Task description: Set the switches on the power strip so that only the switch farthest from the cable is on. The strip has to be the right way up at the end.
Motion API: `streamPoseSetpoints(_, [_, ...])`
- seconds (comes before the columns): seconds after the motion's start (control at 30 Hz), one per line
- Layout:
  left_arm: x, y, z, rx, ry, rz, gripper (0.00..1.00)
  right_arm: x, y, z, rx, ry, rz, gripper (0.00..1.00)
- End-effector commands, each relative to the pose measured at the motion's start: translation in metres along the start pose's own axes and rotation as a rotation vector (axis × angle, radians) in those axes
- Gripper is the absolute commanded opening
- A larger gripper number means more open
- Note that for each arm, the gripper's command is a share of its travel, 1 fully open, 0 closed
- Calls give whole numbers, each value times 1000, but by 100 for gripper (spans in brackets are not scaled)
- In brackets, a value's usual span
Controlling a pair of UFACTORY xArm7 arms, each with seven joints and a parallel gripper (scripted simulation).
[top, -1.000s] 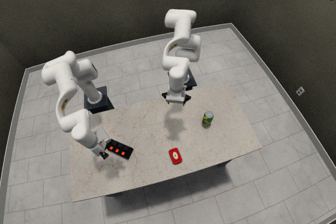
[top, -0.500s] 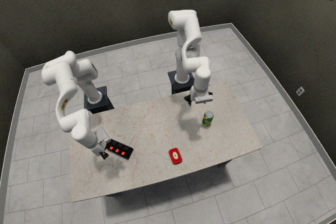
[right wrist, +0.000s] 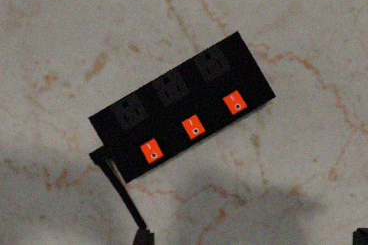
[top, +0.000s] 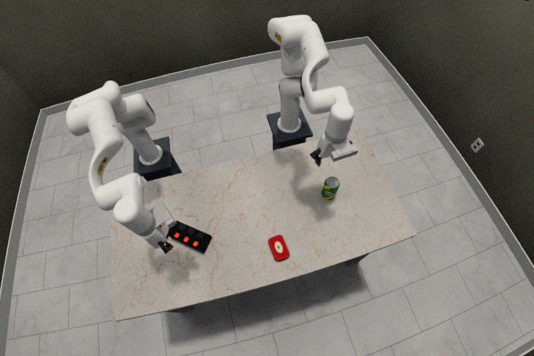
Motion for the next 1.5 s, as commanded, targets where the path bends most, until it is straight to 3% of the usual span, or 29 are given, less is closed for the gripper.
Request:
streamPoseSetpoints(0.0, [-6, -2, -19, 2, -49, 5, 100, 0, -2, 1, 4, 0, -2, 100])
streamPoseSetpoints(0.7, [-13, -2, -108, 2, -273, 5, 100, 0, -2, 1, 4, 0, -2, 100])
streamPoseSetpoints(1.47, [0, -2, -201, 3, -508, 4, 100, 0, -2, 1, 4, 0, -2, 100])
Point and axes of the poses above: on each arm, the point where the finger pads meet when closed, its own y axis out along the fingers, its own z axis across the jaws, x = y × z, the point moved 2 cm from there along -y, back along the fingers, and after that the axes turned 14 degrees about -y, right-handed, at the moved point
